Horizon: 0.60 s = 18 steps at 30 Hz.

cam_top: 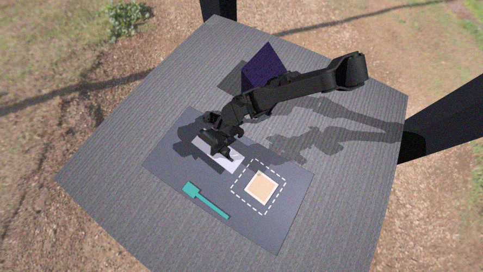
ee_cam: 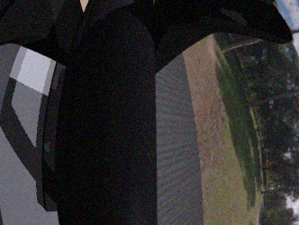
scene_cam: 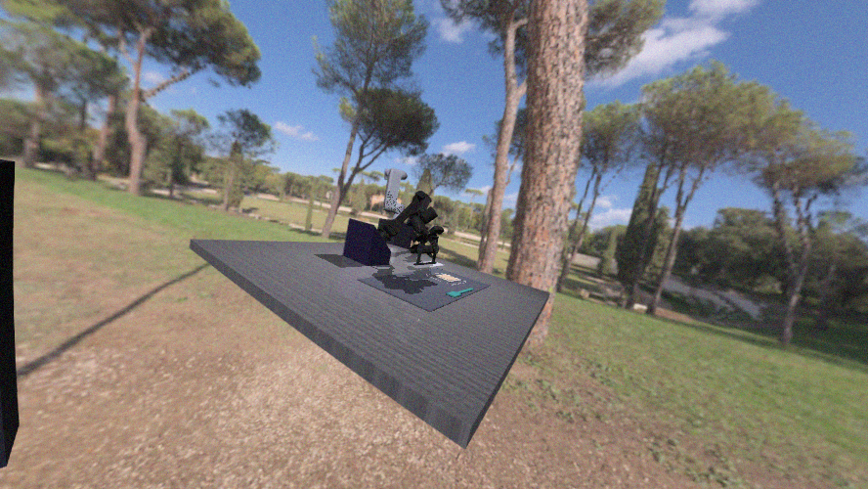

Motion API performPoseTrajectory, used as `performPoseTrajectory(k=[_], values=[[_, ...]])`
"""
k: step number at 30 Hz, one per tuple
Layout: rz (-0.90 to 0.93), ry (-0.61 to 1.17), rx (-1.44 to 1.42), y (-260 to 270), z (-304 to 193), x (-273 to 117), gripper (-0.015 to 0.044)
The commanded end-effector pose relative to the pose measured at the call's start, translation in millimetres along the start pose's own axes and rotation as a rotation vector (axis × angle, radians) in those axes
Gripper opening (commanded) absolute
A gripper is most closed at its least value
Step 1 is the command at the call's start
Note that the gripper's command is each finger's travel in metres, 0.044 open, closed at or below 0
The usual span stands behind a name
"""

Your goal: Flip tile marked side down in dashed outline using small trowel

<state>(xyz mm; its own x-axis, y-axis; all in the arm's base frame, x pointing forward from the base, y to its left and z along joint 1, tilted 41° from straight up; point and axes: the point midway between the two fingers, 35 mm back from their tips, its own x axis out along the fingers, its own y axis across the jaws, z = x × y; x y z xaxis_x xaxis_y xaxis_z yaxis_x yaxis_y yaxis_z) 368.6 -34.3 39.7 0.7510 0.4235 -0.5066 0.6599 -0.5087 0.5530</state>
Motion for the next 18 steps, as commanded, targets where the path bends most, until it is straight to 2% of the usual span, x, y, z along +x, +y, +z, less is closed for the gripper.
performPoseTrajectory(k=[1,18], values=[[-0.004,-0.04,0.054,7.2,8.2,5.7,0.0],[-0.079,-0.363,0.472,27.6,68.4,47.3,0.0]])
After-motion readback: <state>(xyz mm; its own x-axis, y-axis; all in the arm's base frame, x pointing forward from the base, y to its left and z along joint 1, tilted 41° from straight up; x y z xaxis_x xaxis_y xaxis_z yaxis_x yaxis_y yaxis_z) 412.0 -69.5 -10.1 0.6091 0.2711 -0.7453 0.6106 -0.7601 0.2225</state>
